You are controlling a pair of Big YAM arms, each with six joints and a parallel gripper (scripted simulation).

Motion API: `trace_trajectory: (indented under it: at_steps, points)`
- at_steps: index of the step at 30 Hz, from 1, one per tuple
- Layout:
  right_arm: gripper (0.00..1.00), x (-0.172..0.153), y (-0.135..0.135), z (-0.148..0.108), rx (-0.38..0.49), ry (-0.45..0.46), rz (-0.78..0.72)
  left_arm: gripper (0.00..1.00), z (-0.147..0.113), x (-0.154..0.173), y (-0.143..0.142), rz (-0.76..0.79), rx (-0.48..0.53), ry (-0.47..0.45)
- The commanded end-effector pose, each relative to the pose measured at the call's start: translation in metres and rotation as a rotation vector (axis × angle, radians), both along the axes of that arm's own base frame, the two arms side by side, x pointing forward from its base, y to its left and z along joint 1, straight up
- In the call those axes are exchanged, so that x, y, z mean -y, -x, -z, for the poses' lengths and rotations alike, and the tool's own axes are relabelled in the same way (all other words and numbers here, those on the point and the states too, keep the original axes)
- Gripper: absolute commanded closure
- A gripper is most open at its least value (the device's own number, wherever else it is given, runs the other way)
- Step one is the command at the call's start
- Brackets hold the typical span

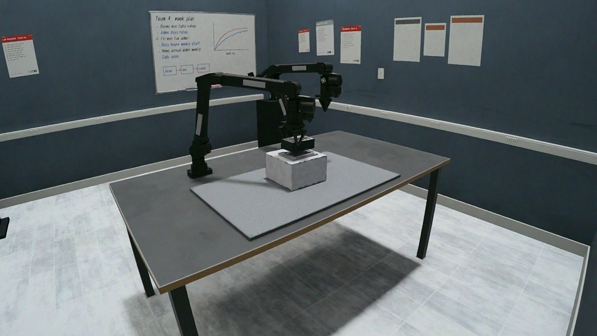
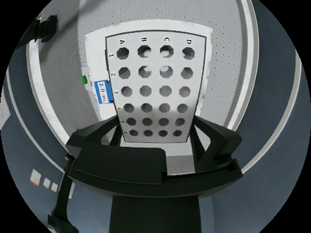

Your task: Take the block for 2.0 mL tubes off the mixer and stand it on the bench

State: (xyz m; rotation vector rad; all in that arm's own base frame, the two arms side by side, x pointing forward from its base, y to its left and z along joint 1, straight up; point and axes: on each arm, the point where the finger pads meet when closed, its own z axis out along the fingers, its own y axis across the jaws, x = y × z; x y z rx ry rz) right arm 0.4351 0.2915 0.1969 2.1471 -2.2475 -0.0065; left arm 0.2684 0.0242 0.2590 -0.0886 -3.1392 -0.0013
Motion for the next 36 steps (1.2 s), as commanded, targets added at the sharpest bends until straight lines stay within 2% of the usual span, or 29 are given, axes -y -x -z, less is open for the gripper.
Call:
trace_trajectory:
  at_steps: [1, 12, 22, 29, 36]
  points:
    - [1.00, 0.002, -0.010, -0.072, 0.116, -0.078, 0.029, 1.00, -0.004, -0.001, -0.005, -0.017, -0.002, 0.002]
    - [1.00, -0.007, 0.000, -0.062, 0.116, -0.078, 0.004, 1.00, -0.023, -0.001, -0.006, -0.017, 0.057, -0.003]
    - [1.00, -0.009, -0.002, -0.060, 0.130, -0.082, 0.002, 1.00, -0.022, -0.002, -0.010, -0.017, 0.048, -0.003]
    - [1.00, 0.022, 0.002, -0.058, 0.106, -0.060, -0.044, 1.00, -0.022, -0.002, -0.013, -0.017, 0.044, -0.003]
    - [1.00, 0.040, -0.005, -0.066, 0.142, -0.082, -0.047, 1.00, -0.023, -0.002, -0.016, -0.018, 0.044, -0.003]
